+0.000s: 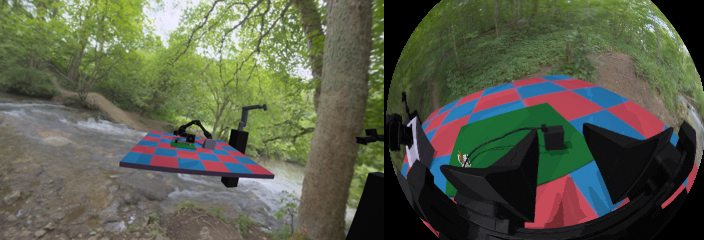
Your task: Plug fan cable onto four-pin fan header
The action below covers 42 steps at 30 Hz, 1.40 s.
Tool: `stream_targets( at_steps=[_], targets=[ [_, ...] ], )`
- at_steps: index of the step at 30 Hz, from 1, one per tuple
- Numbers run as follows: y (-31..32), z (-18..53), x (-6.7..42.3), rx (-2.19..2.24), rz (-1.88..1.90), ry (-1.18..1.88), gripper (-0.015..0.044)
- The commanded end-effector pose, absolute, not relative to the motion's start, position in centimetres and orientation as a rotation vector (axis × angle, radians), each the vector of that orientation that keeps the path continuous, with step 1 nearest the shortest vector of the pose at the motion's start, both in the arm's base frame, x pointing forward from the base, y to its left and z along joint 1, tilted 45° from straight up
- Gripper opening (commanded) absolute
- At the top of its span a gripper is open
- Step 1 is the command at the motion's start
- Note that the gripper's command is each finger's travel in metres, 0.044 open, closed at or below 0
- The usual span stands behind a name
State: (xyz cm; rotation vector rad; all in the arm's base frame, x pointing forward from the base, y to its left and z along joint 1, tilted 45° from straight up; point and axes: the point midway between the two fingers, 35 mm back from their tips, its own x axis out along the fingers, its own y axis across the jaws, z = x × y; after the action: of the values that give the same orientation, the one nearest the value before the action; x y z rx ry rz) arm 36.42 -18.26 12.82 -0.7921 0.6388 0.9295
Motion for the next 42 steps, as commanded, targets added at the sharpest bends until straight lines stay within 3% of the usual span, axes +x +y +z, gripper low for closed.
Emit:
stream_targets(
  at_steps=[1,21,22,42],
  targets=[
    [-19.2,14.4,34.8,-0.768,0.890,0.677,0.0205],
    [-19.2,14.4,34.8,-0.768,0.890,0.677,0.0205],
    [-18.2,12.8,36.4,-0.793,0.931,0.643,0.0205],
    [-16.7,8.9,36.2,-0.925,0.994,1.145,0.0205]
  ],
)
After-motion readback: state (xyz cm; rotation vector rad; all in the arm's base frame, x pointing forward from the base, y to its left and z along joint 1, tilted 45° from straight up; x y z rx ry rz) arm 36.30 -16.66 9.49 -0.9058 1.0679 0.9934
